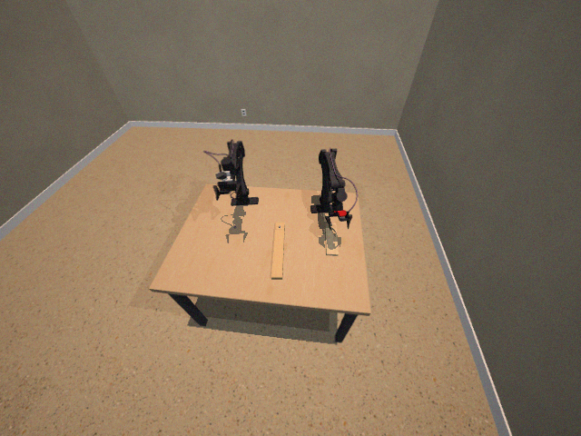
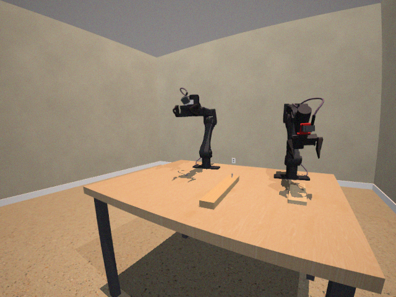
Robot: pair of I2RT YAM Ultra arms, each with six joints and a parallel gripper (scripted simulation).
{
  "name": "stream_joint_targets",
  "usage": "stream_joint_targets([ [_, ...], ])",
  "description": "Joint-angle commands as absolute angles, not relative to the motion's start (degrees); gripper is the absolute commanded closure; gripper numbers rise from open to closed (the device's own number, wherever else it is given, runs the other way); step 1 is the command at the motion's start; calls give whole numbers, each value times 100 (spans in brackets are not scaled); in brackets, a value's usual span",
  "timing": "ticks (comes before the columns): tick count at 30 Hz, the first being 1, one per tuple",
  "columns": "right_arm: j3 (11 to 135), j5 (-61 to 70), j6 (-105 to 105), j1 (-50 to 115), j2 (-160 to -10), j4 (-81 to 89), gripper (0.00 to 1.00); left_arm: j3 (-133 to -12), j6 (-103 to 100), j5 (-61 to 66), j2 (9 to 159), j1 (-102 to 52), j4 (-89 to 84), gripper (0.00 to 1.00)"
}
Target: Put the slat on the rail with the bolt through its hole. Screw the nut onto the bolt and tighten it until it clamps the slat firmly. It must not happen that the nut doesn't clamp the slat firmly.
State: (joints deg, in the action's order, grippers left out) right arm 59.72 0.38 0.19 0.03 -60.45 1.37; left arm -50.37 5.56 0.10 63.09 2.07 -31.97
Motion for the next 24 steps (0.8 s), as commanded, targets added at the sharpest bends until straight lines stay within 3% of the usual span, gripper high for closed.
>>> stream_joint_targets([
  [1,6027,1,0,0,-5982,-24,0,-4950,682,-20,6407,269,-3597,0],
  [24,6027,1,0,0,-5982,-24,0,-4503,964,-19,6591,370,-5158,0],
])
